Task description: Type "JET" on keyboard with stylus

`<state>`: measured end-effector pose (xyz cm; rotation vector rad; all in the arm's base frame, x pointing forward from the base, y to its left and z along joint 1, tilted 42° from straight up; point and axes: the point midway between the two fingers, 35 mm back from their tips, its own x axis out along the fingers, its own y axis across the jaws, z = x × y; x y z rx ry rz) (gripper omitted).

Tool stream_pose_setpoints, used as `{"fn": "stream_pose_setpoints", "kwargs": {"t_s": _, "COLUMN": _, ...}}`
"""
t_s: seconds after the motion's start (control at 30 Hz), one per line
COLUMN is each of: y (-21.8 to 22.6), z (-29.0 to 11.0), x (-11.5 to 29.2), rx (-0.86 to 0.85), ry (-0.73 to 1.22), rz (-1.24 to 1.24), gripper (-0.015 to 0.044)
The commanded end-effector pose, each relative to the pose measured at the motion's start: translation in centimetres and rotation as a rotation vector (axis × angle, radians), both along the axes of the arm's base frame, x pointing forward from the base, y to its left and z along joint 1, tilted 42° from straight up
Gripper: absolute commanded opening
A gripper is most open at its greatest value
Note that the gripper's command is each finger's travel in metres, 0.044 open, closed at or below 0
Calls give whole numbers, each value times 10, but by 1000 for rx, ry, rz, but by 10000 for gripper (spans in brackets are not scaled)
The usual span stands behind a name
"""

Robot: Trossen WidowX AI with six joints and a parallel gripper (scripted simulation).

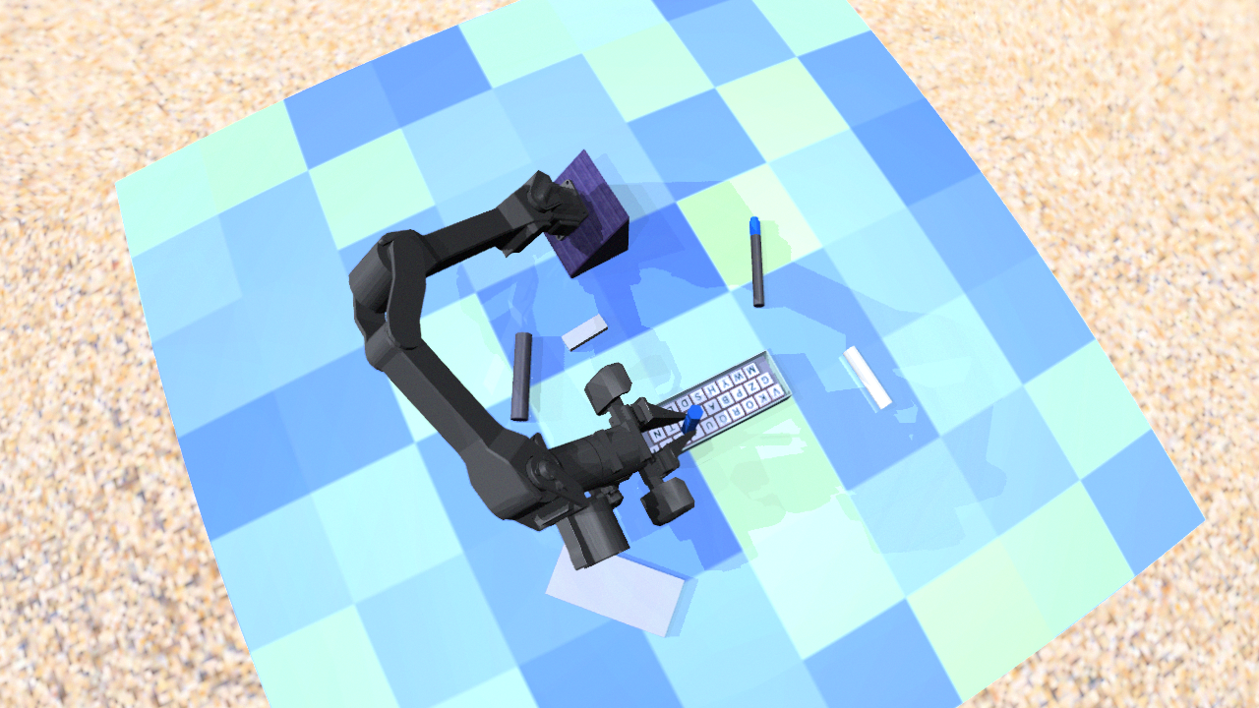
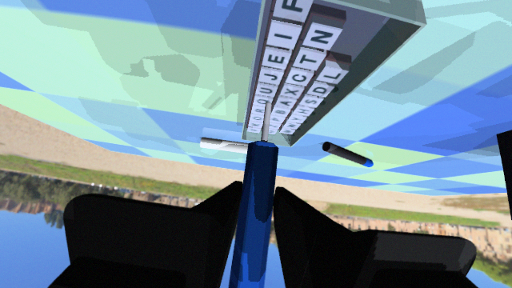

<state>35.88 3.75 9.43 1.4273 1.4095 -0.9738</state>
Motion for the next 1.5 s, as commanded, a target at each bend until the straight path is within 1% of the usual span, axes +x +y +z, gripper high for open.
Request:
{"fn": "stream_pose_setpoints", "kwargs": {"t_s": 0.0, "y": 0, "z": 0, "x": -2, "rx": 0, "ry": 0, "rz": 1, "gripper": 12}}
{"fn": "stream_pose_setpoints", "kwargs": {"t_s": 0.03, "y": 0, "z": 1, "x": -4, "rx": 0, "ry": 0, "rz": 0, "gripper": 0}}
{"fn": "stream_pose_setpoints", "kwargs": {"t_s": 0.23, "y": -1, "z": 5, "x": -21, "rx": 3, "ry": 2, "rz": -3, "gripper": 0}}
{"fn": "stream_pose_setpoints", "kwargs": {"t_s": 0.37, "y": -2, "z": 4, "x": -21, "rx": 3, "ry": 2, "rz": -3, "gripper": 0}}
{"fn": "stream_pose_setpoints", "kwargs": {"t_s": 0.53, "y": -14, "z": -8, "x": -21, "rx": 2, "ry": 2, "rz": -3, "gripper": 0}}
{"fn": "stream_pose_setpoints", "kwargs": {"t_s": 0.7, "y": -15, "z": -9, "x": -21, "rx": 2, "ry": 2, "rz": -3, "gripper": 0}}
{"fn": "stream_pose_setpoints", "kwargs": {"t_s": 0.8, "y": -17, "z": -11, "x": -20, "rx": 1, "ry": 2, "rz": -3, "gripper": 79}}
{"fn": "stream_pose_setpoints", "kwargs": {"t_s": 1.47, "y": -23, "z": -18, "x": -19, "rx": 1, "ry": 2, "rz": -3, "gripper": 81}}
